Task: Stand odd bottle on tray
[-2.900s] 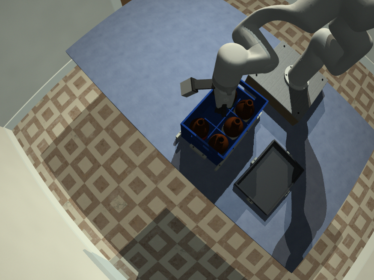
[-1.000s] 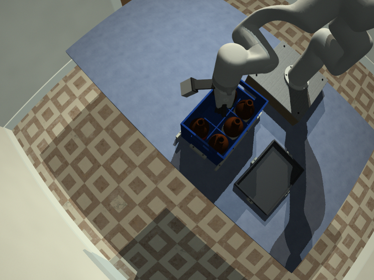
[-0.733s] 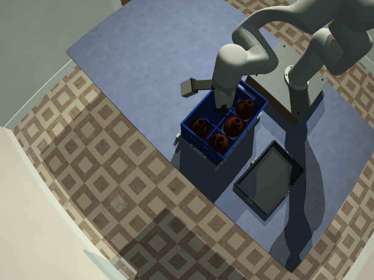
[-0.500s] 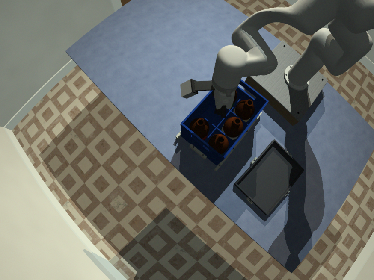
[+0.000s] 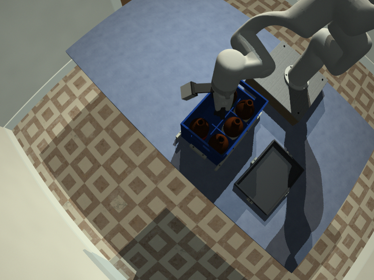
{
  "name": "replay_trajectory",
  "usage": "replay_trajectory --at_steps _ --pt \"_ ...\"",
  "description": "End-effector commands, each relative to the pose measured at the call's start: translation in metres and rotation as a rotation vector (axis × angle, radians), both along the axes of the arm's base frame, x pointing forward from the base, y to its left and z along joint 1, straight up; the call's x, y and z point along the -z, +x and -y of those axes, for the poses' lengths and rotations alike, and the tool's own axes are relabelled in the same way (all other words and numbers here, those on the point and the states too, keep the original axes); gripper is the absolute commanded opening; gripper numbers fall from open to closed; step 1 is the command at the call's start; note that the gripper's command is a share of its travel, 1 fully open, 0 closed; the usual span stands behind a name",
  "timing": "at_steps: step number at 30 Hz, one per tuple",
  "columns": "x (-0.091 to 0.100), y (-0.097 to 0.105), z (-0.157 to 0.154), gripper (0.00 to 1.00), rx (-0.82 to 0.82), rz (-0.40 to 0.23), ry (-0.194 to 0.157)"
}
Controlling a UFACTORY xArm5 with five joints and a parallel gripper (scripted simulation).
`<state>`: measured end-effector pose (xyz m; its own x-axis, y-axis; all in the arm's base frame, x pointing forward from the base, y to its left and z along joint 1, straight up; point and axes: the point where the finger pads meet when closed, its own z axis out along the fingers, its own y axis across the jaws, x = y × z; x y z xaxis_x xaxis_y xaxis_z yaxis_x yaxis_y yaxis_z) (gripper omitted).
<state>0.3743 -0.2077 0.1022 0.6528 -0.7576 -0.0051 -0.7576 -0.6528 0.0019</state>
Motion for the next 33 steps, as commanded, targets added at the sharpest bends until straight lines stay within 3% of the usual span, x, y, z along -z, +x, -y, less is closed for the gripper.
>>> replay_trajectory --at_steps 1,33 --pt "0.002 0.001 0.001 0.65 0.0 0.003 -0.002" --pt "0.013 0.001 0.001 0.65 0.0 0.003 -0.002"
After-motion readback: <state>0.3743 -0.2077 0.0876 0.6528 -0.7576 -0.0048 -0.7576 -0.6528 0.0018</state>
